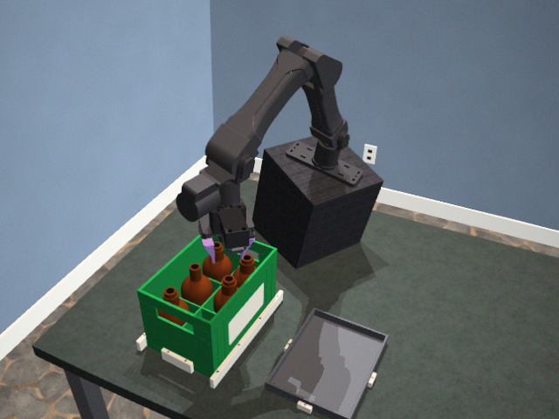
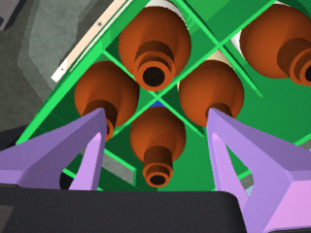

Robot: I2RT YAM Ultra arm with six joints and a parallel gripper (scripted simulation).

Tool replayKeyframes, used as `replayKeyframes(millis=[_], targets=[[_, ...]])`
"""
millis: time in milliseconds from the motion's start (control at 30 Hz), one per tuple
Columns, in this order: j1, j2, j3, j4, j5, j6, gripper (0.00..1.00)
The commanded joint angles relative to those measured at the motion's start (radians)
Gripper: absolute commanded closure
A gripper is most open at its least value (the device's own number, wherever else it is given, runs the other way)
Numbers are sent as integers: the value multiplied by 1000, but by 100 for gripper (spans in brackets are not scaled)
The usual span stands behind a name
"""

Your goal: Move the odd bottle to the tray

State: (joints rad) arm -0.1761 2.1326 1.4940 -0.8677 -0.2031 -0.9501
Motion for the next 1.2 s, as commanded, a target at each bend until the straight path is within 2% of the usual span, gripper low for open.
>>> replayKeyframes(millis=[0,400,433,1167], targets=[[-13,-30,40,-26,-7,-7,39],[-13,-27,41,-26,-7,-7,39],[-13,-27,41,-26,-7,-7,100],[-13,-27,41,-26,-7,-7,100]])
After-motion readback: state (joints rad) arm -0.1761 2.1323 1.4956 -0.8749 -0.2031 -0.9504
